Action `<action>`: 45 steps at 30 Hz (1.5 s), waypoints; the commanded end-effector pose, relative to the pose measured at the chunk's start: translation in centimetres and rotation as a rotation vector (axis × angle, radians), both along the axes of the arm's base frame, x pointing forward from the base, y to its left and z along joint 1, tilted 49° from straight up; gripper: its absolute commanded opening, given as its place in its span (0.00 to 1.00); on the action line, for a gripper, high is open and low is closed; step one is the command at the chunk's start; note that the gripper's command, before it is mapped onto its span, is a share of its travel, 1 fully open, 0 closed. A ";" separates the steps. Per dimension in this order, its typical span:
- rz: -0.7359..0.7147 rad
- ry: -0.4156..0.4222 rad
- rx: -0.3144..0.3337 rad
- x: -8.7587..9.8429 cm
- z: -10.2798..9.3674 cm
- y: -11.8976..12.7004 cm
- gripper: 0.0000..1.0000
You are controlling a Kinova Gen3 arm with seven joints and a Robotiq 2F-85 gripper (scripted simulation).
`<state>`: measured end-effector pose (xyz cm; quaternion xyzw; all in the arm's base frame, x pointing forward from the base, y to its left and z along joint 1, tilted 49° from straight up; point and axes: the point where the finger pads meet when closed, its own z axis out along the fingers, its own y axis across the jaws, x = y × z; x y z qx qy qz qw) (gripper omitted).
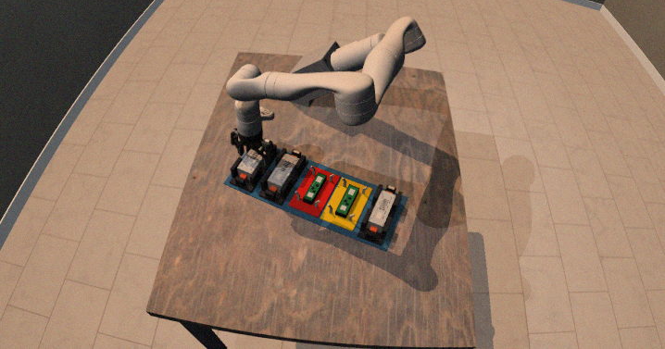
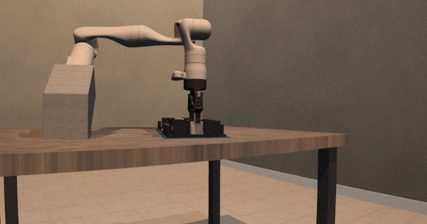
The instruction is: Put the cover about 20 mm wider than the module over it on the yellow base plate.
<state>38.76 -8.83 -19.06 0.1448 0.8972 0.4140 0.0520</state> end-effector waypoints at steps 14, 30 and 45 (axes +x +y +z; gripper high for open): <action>-0.001 -0.001 -0.001 0.2 -0.5 0.5 1.00; -0.001 -0.001 -0.001 0.3 -0.8 0.8 0.70; -0.001 -0.001 -0.001 0.3 -0.8 0.8 0.70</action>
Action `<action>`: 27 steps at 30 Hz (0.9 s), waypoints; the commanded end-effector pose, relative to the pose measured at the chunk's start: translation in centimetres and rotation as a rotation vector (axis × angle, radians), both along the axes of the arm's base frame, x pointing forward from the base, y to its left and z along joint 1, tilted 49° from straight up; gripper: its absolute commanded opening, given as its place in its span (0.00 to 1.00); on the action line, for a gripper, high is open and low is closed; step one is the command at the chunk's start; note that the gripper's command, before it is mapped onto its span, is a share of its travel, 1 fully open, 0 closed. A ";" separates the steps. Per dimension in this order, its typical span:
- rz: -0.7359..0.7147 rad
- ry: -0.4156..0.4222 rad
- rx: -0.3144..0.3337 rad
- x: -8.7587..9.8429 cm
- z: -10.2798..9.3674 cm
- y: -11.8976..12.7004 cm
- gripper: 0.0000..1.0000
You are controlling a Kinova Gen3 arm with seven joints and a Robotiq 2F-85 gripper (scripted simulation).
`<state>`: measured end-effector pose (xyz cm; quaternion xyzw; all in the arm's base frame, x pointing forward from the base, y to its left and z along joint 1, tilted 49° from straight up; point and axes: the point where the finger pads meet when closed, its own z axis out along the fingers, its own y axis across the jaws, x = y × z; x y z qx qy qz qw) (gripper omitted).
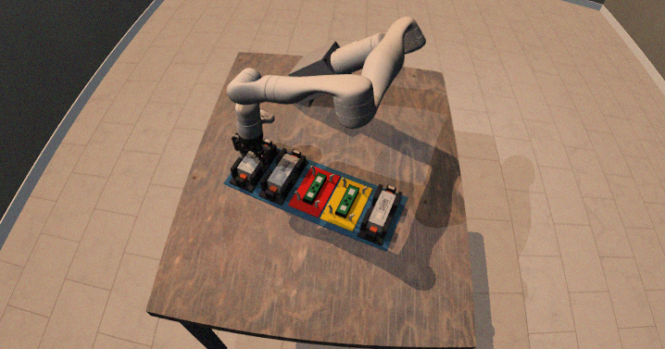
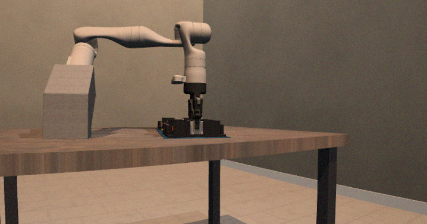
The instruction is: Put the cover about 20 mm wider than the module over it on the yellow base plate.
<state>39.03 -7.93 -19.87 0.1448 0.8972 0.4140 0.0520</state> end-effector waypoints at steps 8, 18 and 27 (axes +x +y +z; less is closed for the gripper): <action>-0.001 -0.001 -0.001 0.0 0.0 -0.1 0.70; -0.001 -0.001 -0.001 0.0 0.0 -0.1 0.00; -0.001 -0.001 -0.001 0.0 0.0 -0.1 0.00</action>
